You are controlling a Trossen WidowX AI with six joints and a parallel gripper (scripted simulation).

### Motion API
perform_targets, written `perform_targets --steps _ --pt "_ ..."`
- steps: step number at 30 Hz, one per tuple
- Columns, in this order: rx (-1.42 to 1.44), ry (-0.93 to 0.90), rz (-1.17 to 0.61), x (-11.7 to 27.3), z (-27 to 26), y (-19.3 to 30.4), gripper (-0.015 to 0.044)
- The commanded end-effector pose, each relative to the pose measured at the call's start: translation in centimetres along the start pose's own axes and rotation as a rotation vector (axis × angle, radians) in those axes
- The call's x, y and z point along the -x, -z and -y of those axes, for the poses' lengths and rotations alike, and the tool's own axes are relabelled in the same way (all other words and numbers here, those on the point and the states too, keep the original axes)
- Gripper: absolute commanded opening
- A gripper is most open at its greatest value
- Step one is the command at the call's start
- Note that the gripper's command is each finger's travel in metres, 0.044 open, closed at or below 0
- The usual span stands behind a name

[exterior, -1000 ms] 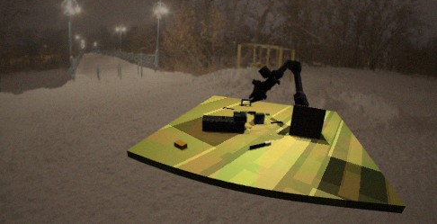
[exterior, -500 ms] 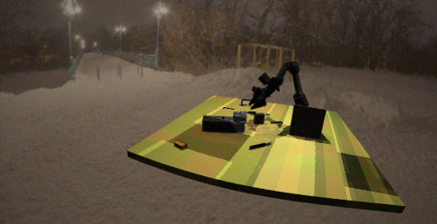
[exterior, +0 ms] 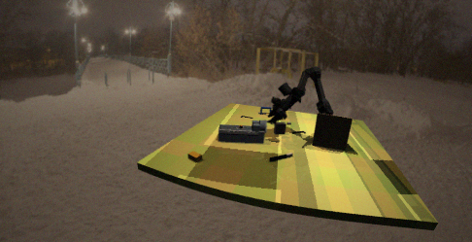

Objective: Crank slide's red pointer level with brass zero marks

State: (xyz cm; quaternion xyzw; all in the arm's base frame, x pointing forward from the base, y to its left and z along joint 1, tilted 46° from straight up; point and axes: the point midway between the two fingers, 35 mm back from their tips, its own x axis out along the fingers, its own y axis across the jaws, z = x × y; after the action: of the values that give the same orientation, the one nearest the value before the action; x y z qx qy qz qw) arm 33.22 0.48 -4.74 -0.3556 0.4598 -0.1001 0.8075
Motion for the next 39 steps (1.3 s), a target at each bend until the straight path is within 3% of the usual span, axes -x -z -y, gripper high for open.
perform_targets --steps 1,21,37,39 --pt "0.008 -0.007 -0.004 -0.5 -0.1 0.7 0.044" --pt "0.01 -0.004 -0.003 -2.4 0.0 2.9 0.044" --pt "0.01 -0.004 -0.003 -2.4 0.0 2.9 0.002" --pt "0.01 -0.004 -0.003 -2.4 0.0 2.9 0.0"
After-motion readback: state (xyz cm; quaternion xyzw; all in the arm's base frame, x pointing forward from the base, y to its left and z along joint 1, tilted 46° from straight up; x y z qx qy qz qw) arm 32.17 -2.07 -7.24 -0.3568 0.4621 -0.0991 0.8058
